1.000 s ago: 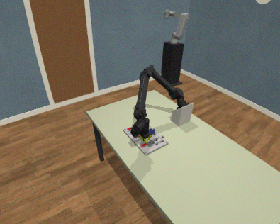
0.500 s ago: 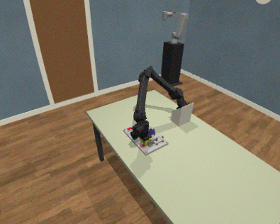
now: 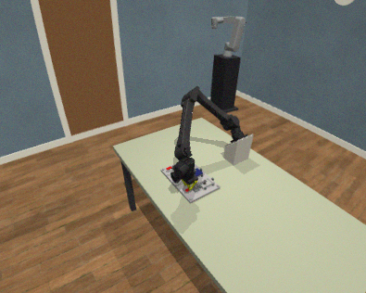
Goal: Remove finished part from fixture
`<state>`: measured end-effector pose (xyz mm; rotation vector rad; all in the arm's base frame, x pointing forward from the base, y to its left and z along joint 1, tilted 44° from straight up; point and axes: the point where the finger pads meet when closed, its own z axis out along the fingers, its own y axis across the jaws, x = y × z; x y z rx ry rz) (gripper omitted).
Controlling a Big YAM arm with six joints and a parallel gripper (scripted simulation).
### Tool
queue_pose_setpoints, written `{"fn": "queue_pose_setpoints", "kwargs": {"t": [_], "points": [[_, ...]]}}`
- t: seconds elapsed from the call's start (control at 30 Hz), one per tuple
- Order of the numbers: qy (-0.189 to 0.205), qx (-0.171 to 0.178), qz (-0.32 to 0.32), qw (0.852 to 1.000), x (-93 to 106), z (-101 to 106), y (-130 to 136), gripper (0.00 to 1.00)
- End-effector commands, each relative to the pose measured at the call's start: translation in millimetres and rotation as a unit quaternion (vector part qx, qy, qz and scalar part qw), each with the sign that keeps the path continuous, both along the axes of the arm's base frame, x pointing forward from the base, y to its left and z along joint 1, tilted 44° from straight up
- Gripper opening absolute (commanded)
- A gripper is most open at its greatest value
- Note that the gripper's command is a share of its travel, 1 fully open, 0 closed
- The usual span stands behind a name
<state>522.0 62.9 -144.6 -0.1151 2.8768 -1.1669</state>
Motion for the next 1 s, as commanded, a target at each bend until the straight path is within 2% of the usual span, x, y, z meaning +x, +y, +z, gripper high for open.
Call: {"fn": "queue_pose_setpoints", "kwargs": {"t": [0.0, 0.97], "points": [[0.018, -0.008, -0.005, 1.000, -7.6, -13.1, -13.2, 0.45], [0.017, -0.007, -0.007, 1.000, -6.0, -14.4, -15.1, 0.45]]}}
